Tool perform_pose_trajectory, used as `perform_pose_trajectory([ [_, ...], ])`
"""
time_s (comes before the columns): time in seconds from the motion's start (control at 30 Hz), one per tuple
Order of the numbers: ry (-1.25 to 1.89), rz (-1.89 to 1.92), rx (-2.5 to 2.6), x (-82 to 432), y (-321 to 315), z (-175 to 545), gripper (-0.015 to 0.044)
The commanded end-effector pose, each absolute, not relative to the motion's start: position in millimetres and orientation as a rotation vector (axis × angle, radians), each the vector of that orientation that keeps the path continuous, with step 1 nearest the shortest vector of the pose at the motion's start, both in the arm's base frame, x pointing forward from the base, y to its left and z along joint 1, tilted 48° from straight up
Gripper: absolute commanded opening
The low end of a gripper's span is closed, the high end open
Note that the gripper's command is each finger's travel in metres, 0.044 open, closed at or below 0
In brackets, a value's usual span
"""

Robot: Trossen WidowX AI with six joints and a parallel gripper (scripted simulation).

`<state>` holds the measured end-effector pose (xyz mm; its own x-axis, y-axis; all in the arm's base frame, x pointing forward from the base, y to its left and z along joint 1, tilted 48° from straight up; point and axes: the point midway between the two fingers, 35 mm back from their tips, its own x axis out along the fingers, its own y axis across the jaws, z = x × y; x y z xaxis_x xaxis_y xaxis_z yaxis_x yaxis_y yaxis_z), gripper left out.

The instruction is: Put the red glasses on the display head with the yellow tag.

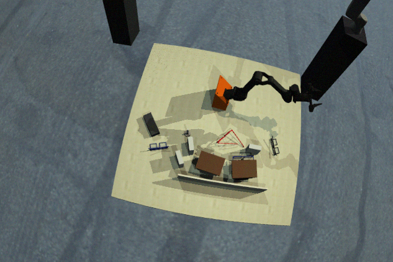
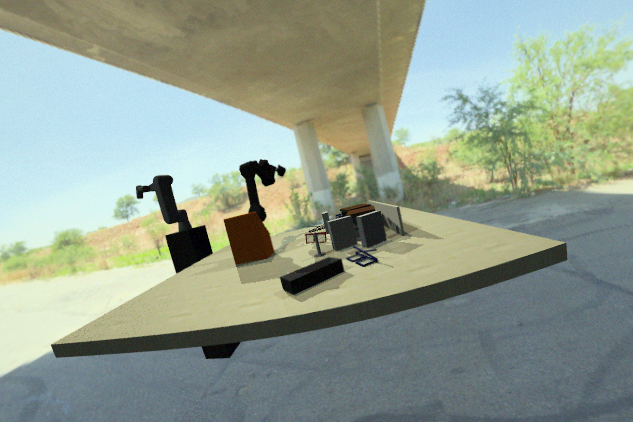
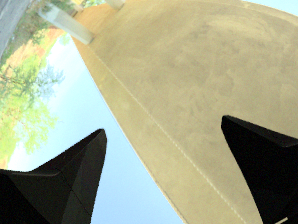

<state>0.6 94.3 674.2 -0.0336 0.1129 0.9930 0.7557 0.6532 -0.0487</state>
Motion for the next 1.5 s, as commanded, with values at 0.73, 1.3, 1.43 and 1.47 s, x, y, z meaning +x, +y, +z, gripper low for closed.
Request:
perform_pose_trajectory([
  [0.73, -1.581, 0.032, -1.002, 71, 235, 612, 0.02],
  [1.3, -0.791, 0.801, -1.038, 253, 291, 436, 0.02],
  [1.43, -0.536, 0.873, -0.988, 293, 273, 385, 0.02],
  [1.47, -0.471, 0.886, -0.97, 302, 267, 373, 0.02],
])
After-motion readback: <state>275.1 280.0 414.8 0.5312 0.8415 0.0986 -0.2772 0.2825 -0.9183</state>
